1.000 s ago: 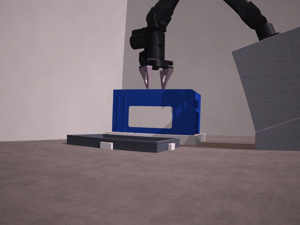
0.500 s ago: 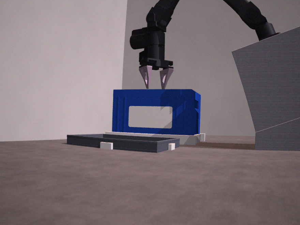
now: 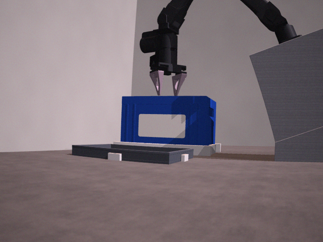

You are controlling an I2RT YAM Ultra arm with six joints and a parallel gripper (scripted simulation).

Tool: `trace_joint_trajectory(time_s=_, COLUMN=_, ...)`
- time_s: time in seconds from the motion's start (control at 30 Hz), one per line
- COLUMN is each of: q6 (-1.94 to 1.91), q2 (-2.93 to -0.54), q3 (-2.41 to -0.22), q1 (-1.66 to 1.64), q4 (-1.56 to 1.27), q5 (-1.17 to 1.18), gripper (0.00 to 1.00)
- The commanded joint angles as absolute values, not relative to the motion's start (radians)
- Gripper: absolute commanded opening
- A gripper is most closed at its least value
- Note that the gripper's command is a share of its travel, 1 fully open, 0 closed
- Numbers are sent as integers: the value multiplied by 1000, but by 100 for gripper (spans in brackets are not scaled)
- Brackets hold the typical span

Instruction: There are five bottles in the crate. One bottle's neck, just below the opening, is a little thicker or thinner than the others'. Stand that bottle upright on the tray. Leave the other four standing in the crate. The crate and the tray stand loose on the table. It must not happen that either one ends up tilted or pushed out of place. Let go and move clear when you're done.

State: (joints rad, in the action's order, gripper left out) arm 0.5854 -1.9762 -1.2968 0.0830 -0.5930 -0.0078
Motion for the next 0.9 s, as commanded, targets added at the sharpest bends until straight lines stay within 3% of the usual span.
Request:
trace_joint_trajectory(time_s=0.0, q6=587, q2=-1976, q3=-1325, q1=82, q4=-574, q5=3, gripper=61)
trace_joint_trajectory(time_s=0.87, q6=583, q2=-1970, q3=-1335, q1=89, q4=-596, q5=3, gripper=61)
